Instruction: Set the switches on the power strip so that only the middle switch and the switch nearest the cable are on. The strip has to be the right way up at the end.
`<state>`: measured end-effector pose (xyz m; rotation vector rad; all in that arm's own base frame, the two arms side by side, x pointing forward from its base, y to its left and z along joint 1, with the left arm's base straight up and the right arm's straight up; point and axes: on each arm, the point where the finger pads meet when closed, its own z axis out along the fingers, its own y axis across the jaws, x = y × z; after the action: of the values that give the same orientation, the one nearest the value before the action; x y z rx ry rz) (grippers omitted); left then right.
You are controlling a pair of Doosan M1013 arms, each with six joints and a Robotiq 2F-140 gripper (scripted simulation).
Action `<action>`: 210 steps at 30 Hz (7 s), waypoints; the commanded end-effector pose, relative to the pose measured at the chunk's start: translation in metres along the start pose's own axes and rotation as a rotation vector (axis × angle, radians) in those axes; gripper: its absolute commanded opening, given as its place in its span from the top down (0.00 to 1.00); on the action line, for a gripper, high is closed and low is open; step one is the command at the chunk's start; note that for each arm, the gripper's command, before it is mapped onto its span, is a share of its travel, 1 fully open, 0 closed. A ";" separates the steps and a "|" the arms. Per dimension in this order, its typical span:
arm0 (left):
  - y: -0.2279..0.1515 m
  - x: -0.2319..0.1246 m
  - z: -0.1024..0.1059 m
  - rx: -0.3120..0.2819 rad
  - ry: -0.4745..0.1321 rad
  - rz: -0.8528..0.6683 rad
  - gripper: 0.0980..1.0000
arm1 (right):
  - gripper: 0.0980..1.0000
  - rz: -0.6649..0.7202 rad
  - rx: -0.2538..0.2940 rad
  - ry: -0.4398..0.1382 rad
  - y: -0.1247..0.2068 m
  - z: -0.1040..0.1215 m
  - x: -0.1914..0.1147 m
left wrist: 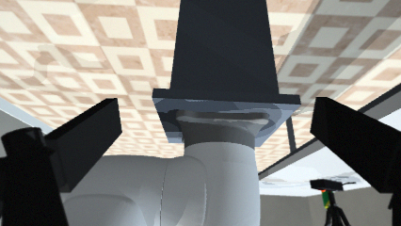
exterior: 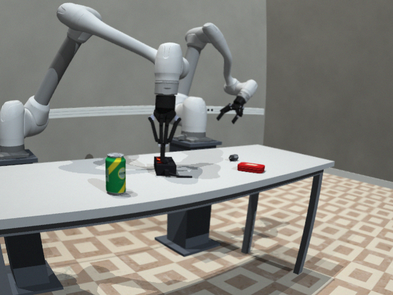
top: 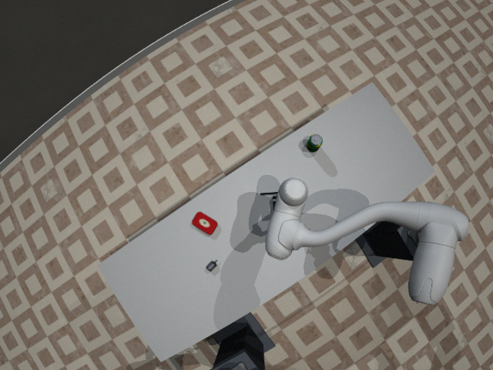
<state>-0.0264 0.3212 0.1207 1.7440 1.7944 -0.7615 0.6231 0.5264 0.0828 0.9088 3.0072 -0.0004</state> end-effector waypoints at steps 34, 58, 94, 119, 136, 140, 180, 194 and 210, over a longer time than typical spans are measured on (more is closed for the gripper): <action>0.000 0.000 0.000 0.000 0.001 0.000 0.00 | 1.00 0.000 -0.001 0.000 0.000 0.001 0.000; 0.000 0.000 0.000 0.000 0.001 0.000 0.00 | 1.00 0.000 -0.001 0.000 0.000 0.002 0.000; 0.000 0.000 0.000 0.000 0.001 0.000 0.00 | 1.00 0.000 -0.001 0.000 0.000 0.003 0.000; 0.000 0.000 0.000 0.000 0.001 0.000 0.00 | 1.00 0.000 -0.001 0.000 0.000 0.003 0.000; 0.000 0.000 0.000 0.000 0.001 0.000 0.00 | 1.00 0.000 -0.001 0.000 0.000 0.003 0.000; 0.000 0.000 0.000 0.000 0.001 0.000 0.00 | 1.00 0.000 -0.001 0.000 0.000 0.003 0.000; 0.000 0.000 0.000 0.000 0.001 0.000 0.00 | 1.00 0.000 -0.001 0.000 0.000 0.004 0.000; 0.000 0.000 0.000 0.000 0.001 0.000 0.00 | 1.00 0.000 -0.001 0.000 0.000 0.004 0.000; 0.000 0.000 0.000 0.000 0.001 0.000 0.00 | 1.00 0.000 -0.001 0.000 0.000 -0.028 0.000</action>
<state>-0.0264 0.3212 0.1207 1.7440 1.7944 -0.7615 0.6231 0.5264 0.1035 0.9087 3.0071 -0.0001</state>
